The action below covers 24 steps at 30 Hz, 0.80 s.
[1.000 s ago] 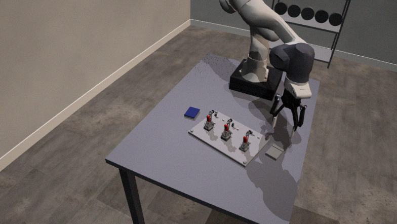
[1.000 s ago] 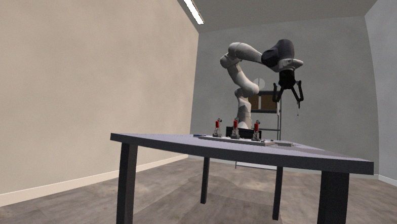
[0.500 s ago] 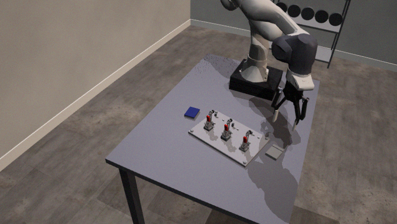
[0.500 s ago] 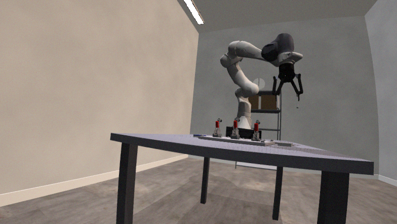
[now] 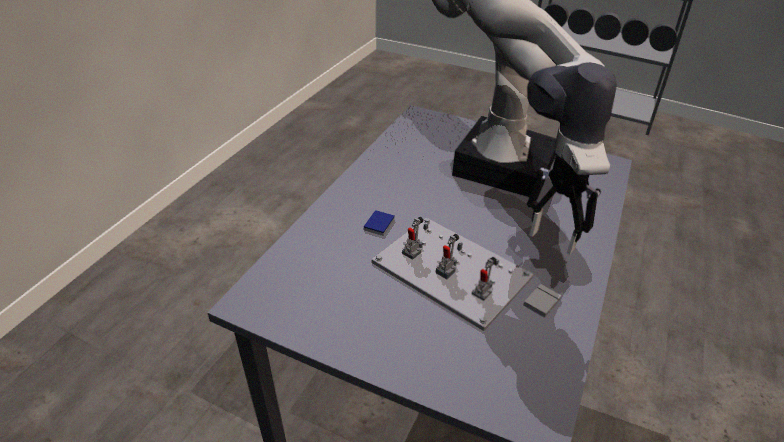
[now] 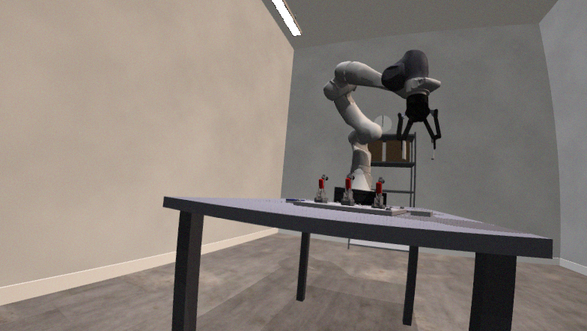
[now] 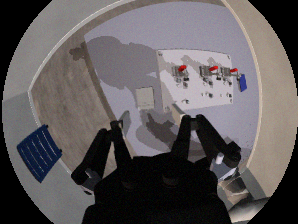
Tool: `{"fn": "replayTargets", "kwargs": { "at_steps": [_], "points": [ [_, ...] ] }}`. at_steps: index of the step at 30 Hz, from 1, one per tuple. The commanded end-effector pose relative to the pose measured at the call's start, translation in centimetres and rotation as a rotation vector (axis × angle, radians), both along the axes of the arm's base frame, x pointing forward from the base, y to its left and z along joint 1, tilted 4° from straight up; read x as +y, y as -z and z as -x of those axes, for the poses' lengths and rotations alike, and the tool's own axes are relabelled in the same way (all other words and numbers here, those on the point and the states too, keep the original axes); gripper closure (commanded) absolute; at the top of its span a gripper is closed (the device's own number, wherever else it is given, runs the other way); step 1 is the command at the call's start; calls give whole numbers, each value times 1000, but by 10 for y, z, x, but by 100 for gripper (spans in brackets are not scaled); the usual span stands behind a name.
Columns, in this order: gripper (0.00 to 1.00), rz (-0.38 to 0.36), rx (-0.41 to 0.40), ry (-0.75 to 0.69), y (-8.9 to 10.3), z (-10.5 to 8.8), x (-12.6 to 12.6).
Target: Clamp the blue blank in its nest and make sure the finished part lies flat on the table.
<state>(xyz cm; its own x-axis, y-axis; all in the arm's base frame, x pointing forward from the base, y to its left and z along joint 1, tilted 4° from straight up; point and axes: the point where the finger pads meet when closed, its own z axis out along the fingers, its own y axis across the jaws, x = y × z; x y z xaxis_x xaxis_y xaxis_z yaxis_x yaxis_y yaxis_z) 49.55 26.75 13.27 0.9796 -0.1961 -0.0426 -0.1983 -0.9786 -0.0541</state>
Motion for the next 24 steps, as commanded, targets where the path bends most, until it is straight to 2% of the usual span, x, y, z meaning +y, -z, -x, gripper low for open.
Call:
{"fn": "replayTargets", "kwargs": {
  "at_steps": [1,8,10,16,24],
  "points": [
    [42,1,-3,-14,1,1,-16],
    [42,1,-3,-14,4,9,-67],
    [42,1,-3,-14,4,9,-67],
    [42,1,-3,-14,7,17,-127],
    [42,1,-3,-14,12,31,-223]
  ]
}}
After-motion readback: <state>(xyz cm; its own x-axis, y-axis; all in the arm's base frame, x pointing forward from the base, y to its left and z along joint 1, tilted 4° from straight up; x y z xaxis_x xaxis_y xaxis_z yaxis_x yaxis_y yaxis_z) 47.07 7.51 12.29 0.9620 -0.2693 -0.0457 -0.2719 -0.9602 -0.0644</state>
